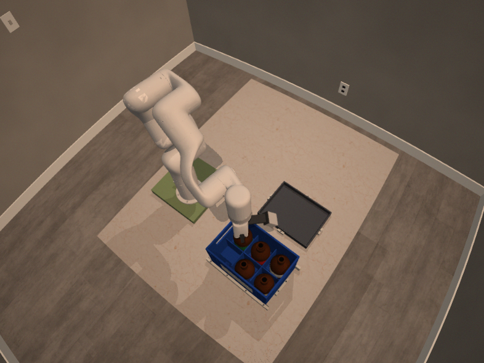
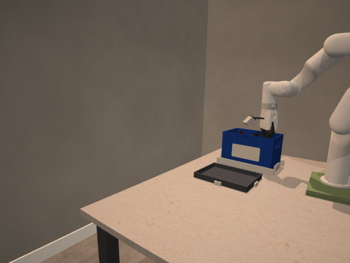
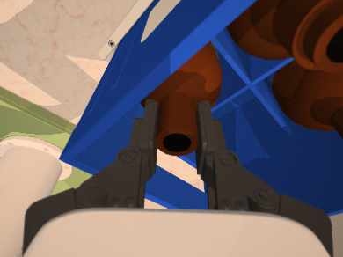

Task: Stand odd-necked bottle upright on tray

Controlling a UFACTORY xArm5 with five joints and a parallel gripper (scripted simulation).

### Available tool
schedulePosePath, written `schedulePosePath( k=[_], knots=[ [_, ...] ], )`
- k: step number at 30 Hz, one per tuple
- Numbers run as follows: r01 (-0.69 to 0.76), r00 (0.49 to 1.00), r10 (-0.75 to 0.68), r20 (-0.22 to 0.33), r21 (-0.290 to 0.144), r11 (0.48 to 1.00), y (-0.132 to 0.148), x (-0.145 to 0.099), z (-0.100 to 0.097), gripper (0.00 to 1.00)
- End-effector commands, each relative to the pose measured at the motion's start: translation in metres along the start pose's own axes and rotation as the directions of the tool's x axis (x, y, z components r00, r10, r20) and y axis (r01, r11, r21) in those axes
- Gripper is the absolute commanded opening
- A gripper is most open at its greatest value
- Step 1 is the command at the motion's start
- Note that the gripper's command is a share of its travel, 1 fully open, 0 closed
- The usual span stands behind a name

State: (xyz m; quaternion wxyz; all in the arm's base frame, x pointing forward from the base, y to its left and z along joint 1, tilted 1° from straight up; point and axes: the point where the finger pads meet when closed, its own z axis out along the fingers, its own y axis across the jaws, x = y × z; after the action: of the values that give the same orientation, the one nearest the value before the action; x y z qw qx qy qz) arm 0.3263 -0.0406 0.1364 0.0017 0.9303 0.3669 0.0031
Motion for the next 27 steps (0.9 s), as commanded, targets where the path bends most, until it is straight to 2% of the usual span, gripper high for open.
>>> schedulePosePath(
  k=[1,2,3,27],
  knots=[
    [0.0,1.0,0.0,-0.002,-0.003,1.0,0.0009,0.0007,-0.0011,0.0],
    [0.0,1.0,0.0,-0.002,-0.003,1.0,0.0009,0.0007,-0.0011,0.0],
    [0.0,1.0,0.0,-0.002,-0.003,1.0,0.0009,0.0007,-0.0011,0.65],
    [0.0,1.0,0.0,-0.002,-0.003,1.0,0.0009,0.0007,-0.0011,0.65]
  ],
)
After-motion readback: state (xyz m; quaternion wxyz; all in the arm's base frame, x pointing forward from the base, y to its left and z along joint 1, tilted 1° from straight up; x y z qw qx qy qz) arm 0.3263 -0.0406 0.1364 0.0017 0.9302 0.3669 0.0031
